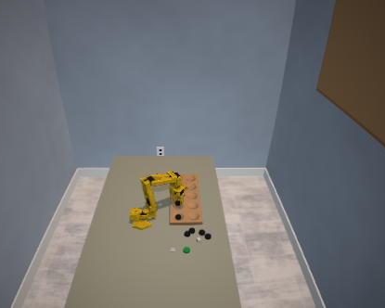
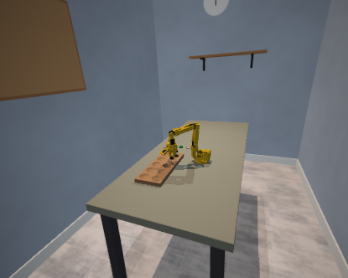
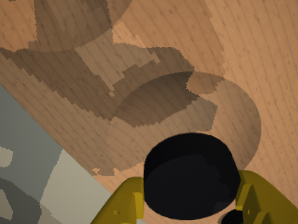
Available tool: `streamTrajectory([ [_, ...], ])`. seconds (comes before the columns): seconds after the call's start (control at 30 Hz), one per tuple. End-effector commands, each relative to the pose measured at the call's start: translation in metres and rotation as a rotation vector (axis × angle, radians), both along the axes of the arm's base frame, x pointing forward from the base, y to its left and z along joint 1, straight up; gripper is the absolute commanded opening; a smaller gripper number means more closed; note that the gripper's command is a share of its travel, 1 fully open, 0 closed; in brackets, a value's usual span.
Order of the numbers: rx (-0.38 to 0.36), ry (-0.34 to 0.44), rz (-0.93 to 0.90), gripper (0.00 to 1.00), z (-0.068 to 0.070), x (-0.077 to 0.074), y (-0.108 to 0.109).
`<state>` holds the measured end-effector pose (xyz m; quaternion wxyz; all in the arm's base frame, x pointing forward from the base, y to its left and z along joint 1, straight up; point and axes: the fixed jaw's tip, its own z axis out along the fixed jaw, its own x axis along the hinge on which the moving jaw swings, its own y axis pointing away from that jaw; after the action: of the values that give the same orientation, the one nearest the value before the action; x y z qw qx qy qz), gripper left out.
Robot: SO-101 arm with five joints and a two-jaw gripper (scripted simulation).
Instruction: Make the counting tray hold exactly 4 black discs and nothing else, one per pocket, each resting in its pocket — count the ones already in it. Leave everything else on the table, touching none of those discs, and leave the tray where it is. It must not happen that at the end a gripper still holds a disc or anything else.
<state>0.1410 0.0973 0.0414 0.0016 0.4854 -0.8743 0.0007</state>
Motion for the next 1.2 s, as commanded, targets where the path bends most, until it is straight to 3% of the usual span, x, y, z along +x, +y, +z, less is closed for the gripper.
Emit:
streamTrajectory([
  [0.0, 0.032, -0.048, 0.004, 0.00, 0.008, 0.006, 0.004],
  [0.37, 0.032, -0.048, 0.004, 0.00, 0.004, 0.006, 0.005],
  [0.73, 0.032, -0.048, 0.004, 0.00, -0.007, 0.007, 0.005],
  [1.17, 0.032, -0.048, 0.002, 0.00, -0.009, 0.006, 0.004],
])
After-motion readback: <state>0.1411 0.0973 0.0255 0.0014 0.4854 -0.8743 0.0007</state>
